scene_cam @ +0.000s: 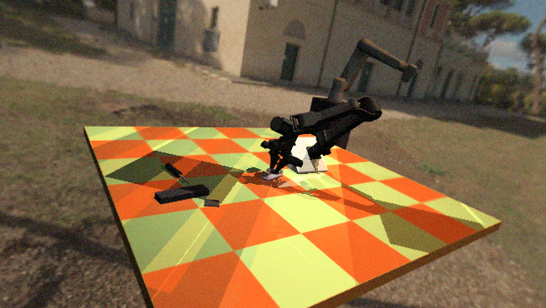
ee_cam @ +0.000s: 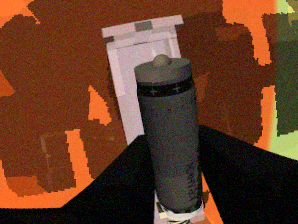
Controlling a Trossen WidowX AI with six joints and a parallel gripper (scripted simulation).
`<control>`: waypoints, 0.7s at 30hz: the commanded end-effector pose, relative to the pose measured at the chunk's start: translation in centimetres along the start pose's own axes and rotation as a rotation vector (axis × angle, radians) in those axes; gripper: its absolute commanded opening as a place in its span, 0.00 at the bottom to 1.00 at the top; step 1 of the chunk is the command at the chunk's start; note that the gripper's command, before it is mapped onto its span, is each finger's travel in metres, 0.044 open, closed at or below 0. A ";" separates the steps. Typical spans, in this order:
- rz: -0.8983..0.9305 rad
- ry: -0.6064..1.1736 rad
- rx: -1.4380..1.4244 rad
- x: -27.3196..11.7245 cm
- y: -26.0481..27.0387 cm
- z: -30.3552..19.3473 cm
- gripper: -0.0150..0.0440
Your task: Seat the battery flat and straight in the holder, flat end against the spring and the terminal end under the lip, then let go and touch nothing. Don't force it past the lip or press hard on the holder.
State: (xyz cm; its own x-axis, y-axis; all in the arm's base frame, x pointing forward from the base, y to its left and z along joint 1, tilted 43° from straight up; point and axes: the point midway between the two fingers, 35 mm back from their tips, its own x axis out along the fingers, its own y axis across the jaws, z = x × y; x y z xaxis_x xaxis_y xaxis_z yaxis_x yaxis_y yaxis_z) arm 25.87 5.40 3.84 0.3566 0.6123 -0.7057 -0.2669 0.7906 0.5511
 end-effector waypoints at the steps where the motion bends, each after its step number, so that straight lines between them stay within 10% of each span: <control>1: -0.007 0.037 -0.001 0.2 -0.1 -0.3 0.36; 21: -0.008 0.160 -0.020 0.5 0.1 -0.1 0.36</control>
State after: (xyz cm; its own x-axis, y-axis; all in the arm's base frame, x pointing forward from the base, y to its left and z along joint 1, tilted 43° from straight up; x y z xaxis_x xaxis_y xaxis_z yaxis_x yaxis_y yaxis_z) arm 26.28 5.68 3.75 0.2434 0.6034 -0.7594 -0.2819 0.7932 0.5398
